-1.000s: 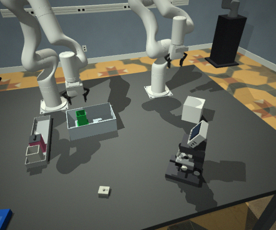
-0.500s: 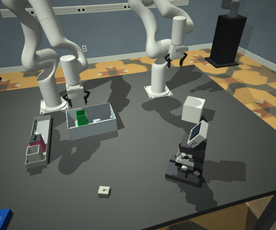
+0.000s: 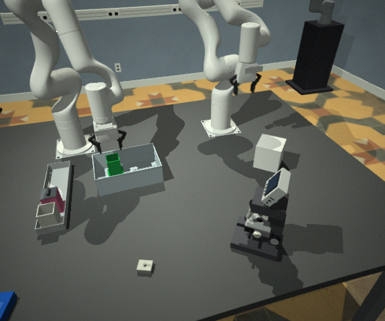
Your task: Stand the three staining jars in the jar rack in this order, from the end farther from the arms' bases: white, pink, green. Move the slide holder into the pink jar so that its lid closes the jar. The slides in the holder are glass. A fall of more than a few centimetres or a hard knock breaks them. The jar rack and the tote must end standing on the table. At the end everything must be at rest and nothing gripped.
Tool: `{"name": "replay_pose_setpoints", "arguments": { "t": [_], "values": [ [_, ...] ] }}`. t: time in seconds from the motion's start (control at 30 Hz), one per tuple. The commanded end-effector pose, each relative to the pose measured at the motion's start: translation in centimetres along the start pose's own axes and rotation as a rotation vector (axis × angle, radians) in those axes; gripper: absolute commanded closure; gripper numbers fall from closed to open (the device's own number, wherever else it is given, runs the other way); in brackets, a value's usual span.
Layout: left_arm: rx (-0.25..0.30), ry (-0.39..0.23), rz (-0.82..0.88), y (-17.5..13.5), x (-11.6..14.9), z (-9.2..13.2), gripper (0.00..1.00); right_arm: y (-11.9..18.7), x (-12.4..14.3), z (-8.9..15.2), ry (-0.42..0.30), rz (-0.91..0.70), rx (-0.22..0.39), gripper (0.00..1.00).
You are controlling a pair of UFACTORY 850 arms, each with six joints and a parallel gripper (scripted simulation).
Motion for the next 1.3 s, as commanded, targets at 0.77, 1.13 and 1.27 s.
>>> {"name": "replay_pose_setpoints", "arguments": {
  "t": [0.77, 1.13, 1.27],
  "values": [
    [0.000, 0.002, 0.000, 0.0, 0.0, 0.1, 0.00, 0.0, -0.1, -4.1, 0.001, 0.000, 0.000, 0.00],
    [0.000, 0.002, 0.000, 0.0, 0.0, 0.1, 0.00, 0.0, -0.1, -5.6, 0.001, 0.000, 0.000, 0.00],
    [0.000, 0.002, 0.000, 0.0, 0.0, 0.1, 0.00, 0.0, -0.1, -6.2, 0.001, 0.000, 0.000, 0.00]
  ]
}}
Point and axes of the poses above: on each arm, the point where the finger pads meet when closed, its own z axis back along the fingers, its own y axis across the jaws, x = y × z, the point moved 6 cm from there along z, back along the fingers, and after that the axes turned 14 degrees about z, right-handed, at the moved point
